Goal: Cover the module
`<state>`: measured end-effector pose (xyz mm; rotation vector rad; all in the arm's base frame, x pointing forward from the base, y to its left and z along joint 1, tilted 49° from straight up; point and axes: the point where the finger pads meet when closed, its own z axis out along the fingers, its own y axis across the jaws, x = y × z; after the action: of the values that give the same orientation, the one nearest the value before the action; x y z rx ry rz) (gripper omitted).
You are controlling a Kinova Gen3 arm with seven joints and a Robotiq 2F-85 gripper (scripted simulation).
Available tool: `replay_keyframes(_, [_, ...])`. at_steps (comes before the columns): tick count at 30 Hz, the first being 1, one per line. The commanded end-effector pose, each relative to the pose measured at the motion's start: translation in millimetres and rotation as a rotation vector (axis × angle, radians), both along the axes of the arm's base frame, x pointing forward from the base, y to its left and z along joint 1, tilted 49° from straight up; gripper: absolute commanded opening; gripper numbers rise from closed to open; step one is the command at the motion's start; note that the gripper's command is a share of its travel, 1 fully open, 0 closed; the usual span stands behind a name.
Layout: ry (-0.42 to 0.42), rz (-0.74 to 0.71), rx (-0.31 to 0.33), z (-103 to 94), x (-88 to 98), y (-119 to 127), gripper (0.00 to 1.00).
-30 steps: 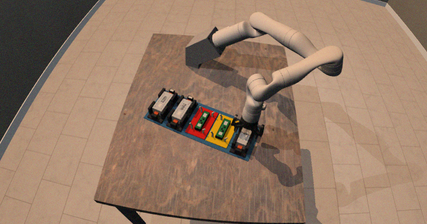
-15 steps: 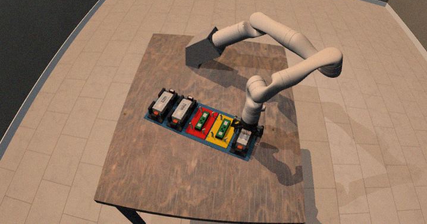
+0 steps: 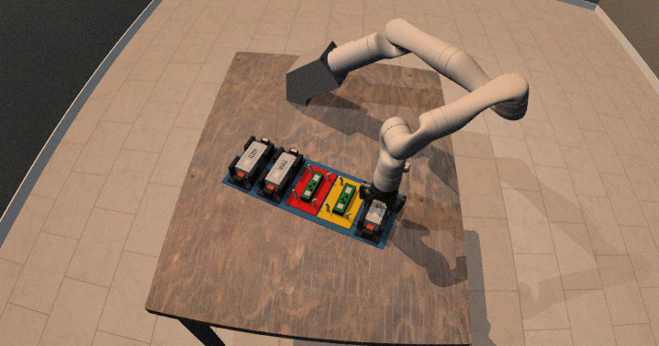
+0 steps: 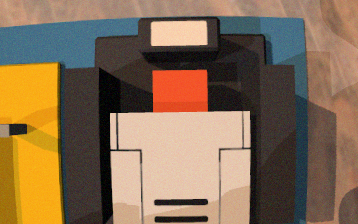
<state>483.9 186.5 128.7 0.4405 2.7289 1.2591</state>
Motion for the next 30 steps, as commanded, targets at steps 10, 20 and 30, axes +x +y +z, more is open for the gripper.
replay_keyframes(10, [-0.001, -0.001, 0.0, 0.6, 0.5, -0.7, 0.7])
replay_keyframes(20, [-0.001, -0.001, 0.0, 0.6, 0.5, -0.7, 0.7])
replay_keyframes(30, [-0.001, -0.001, 0.0, 0.6, 0.5, -0.7, 0.0])
